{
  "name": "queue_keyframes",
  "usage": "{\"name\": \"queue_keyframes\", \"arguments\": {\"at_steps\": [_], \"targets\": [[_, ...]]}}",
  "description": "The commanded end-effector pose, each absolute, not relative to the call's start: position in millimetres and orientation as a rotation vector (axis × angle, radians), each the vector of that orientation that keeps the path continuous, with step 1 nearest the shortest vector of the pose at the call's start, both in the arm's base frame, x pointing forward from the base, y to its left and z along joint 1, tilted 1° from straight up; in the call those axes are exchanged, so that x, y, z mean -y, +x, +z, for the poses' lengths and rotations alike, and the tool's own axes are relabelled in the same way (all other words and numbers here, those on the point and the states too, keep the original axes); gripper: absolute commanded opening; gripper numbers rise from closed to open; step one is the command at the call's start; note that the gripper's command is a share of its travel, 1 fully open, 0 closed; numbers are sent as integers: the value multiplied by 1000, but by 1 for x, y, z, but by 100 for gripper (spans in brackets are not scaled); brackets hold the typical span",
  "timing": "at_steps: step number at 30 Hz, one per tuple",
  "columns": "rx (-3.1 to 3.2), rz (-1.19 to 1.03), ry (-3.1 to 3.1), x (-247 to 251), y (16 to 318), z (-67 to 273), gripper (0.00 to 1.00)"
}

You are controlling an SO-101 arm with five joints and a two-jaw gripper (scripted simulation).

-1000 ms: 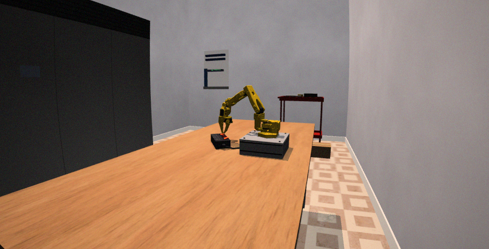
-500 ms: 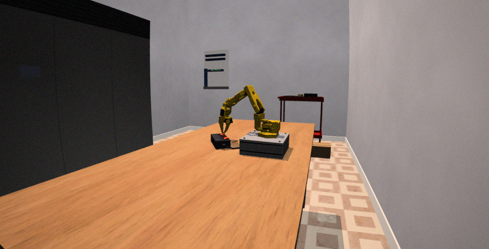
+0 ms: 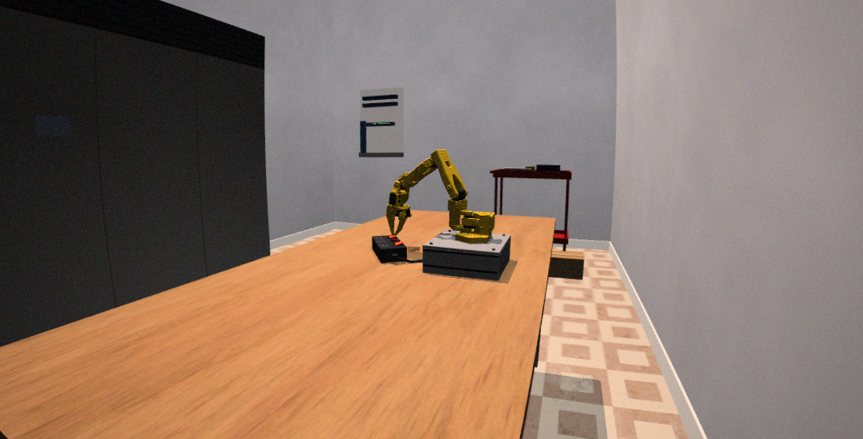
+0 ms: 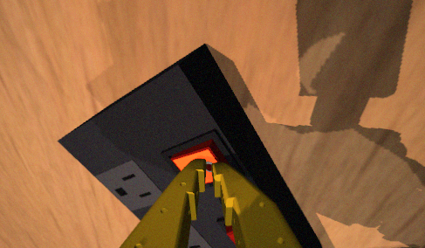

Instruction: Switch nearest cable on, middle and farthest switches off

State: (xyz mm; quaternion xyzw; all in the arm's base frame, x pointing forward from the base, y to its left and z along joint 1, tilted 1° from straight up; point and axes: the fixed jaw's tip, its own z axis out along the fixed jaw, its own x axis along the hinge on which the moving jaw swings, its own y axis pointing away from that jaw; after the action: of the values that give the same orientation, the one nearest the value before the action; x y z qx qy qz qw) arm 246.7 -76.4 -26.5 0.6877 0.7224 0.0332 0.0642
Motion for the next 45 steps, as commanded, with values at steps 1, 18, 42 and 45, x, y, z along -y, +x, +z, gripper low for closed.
{"name": "queue_keyframes", "arguments": {"at_steps": [1,18,42,45], "targets": [[-2274,-10,2186,71,218,-59,0],[-2273,-10,2188,71,214,-63,0],[-2284,-10,2176,76,239,-24,0],[-2285,-10,2174,76,240,-19,0]]}}
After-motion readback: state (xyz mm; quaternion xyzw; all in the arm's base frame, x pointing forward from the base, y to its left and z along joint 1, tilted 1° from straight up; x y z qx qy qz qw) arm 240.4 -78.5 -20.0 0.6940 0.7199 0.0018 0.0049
